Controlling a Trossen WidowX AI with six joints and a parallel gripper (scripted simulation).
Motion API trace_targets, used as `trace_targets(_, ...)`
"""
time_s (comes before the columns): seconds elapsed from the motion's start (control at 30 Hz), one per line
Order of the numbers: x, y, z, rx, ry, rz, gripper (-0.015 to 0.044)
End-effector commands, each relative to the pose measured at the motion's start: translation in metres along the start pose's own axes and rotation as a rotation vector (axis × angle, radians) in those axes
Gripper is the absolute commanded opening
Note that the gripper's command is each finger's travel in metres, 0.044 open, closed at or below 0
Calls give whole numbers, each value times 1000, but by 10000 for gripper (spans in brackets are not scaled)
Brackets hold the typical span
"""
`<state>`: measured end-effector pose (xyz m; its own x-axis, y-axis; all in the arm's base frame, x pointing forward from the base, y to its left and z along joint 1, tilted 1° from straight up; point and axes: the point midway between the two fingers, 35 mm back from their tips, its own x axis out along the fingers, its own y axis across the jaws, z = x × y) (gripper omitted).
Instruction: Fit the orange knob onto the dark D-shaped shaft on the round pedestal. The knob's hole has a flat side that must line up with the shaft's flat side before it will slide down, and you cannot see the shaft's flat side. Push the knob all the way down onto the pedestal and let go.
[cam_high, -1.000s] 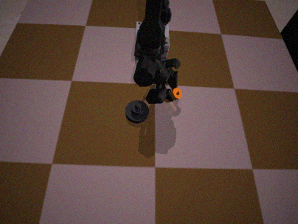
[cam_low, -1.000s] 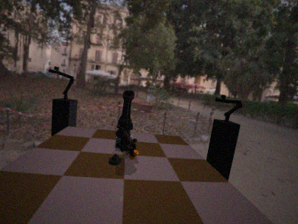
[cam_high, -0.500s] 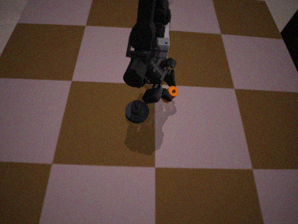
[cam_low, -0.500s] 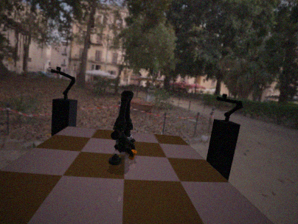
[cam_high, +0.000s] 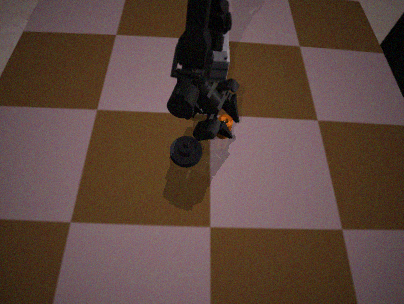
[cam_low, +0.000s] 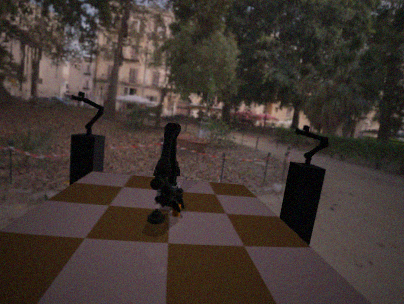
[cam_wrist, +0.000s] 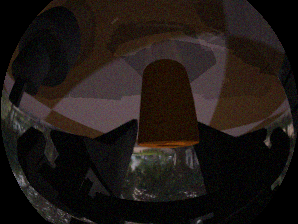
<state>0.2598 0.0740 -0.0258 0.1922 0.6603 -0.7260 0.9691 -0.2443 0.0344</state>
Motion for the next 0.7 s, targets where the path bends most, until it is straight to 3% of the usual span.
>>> trace_targets(0.0, 0, 0, 0, 0, 0, 1, 260)
trace_targets(0.2, 0, 0, 0, 0, 0, 1, 260)
trace_targets(0.43, 0, 0, 0, 0, 0, 1, 440)
trace_targets(0.67, 0, 0, 0, 0, 0, 1, 440)
